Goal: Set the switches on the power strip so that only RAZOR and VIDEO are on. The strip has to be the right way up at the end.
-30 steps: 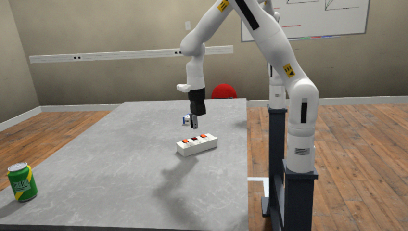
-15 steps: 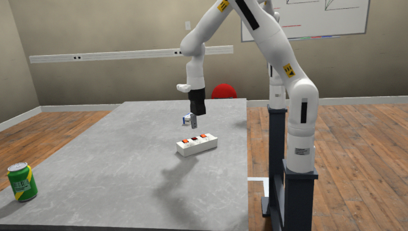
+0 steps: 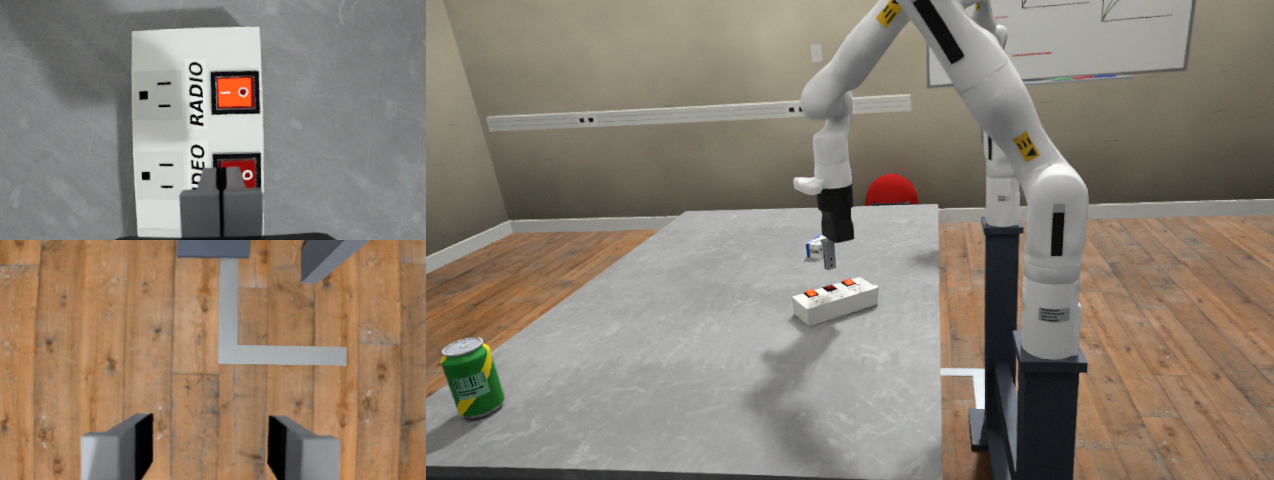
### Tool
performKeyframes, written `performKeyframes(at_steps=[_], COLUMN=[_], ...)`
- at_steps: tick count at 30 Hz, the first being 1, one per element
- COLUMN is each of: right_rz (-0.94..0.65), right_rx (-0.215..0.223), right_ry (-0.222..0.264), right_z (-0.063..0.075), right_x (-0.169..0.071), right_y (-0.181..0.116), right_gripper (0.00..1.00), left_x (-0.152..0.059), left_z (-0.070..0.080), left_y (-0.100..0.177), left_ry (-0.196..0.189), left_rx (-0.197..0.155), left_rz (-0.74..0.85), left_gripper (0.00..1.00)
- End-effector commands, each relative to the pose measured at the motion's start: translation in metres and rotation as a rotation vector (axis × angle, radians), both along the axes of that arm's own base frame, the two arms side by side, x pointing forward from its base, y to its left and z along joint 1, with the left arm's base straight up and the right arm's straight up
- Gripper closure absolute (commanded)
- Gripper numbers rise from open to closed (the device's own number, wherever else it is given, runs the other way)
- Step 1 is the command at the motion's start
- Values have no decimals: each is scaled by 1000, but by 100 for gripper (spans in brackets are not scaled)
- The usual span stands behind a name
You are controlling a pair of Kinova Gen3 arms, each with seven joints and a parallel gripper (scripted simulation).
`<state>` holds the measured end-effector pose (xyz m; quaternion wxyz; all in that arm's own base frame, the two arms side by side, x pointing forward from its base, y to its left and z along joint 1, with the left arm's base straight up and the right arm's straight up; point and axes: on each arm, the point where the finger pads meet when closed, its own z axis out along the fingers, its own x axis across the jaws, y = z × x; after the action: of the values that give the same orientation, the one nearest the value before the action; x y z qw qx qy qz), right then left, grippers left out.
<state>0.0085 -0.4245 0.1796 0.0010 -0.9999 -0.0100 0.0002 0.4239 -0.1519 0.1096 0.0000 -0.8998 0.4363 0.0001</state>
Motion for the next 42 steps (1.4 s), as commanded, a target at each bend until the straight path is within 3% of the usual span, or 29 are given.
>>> performKeyframes(at_steps=[1, 30, 42], right_rz=[0, 0, 0], right_rx=[-2, -2, -2], right_ry=[0, 0, 0], right_z=[1, 1, 1], right_x=[0, 0, 0], right_y=[0, 0, 0], right_gripper=[0, 0, 0], left_x=[1, 1, 1], left_z=[-1, -32, -37], left_y=[0, 0, 0], left_ry=[-2, -2, -2], left_rx=[0, 0, 0], left_rz=[0, 0, 0], left_gripper=[100, 100, 100])
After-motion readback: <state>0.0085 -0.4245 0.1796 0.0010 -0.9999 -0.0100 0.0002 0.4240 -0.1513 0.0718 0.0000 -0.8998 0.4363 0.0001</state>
